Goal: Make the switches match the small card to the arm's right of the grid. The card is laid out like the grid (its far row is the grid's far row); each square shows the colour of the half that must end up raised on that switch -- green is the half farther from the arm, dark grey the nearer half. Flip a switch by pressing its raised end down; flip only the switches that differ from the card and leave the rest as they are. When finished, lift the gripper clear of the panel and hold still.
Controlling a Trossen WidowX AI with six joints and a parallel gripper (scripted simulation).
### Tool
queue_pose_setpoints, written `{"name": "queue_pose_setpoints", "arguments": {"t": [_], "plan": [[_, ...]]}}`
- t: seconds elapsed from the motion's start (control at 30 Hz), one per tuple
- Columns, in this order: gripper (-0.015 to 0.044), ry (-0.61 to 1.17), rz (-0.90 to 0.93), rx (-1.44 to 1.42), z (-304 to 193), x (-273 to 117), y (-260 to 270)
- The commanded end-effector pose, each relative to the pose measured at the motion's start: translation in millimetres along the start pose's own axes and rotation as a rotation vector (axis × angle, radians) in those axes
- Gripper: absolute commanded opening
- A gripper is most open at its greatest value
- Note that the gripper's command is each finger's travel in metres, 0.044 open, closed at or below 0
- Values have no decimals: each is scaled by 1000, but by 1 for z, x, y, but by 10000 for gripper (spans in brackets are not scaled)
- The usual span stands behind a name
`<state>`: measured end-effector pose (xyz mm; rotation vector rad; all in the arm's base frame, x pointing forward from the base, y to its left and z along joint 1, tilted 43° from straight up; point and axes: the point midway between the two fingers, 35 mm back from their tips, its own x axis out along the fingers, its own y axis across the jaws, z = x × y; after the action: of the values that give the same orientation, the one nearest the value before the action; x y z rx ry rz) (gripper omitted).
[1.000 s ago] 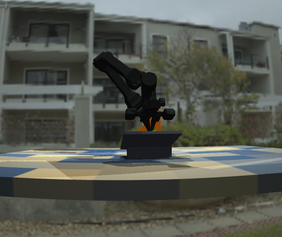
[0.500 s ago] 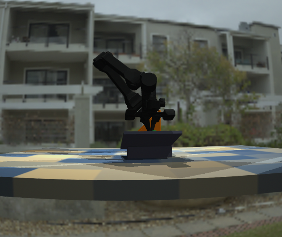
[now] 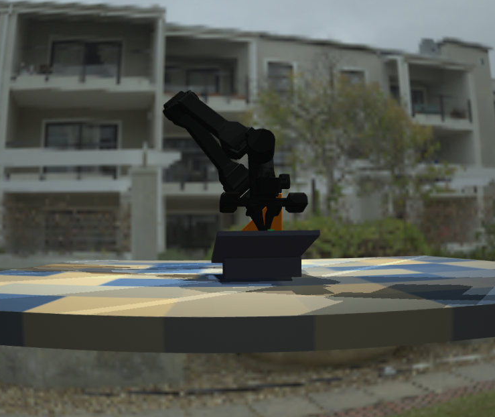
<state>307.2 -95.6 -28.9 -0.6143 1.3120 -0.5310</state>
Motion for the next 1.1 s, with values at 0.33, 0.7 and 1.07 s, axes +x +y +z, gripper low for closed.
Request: {"name": "queue_pose_setpoints", "arguments": {"t": [0.33, 0.7, 1.07], "plan": [[0, 26, 10, -2, 3, -64, 1], [0, 28, 11, -4, -38, -65, 27], [0, 1, 9, -4, -40, -30, 27]]}}
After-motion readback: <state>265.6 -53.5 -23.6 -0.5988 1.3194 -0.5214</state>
